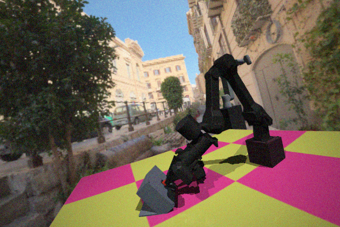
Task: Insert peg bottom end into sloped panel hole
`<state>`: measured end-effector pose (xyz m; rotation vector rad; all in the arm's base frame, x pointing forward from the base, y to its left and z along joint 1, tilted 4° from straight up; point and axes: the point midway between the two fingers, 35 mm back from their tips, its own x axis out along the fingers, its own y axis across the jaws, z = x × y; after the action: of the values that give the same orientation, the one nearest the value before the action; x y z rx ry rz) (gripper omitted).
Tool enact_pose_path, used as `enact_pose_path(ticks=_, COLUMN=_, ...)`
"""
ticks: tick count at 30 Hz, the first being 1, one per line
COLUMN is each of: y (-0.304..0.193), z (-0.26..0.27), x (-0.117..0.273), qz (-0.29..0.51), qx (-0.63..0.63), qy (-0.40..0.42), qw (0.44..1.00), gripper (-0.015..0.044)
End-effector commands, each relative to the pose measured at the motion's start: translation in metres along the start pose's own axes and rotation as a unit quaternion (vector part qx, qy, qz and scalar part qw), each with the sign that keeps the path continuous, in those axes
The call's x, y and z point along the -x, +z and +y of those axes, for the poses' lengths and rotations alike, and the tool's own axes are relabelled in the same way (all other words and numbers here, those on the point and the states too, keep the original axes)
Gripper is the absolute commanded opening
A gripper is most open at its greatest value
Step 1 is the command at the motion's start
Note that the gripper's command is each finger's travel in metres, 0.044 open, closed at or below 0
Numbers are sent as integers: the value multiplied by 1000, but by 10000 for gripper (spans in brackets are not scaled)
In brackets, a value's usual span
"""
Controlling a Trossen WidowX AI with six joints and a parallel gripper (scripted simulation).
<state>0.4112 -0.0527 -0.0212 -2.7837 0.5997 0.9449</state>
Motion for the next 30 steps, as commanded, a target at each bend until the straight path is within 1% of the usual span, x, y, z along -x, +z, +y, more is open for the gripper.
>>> enact_pose_path(ticks=1, y=0, z=0, x=0, qz=0, qx=0, qy=0, qw=1000, gripper=315)
enact_pose_path(ticks=6, y=0, z=0, x=3, qz=0, qx=0, qy=0, qw=1000, gripper=440)
enact_pose_path(ticks=30, y=-4, z=-3, x=29, qz=1, qx=0, qy=-1, qw=1000, gripper=440)
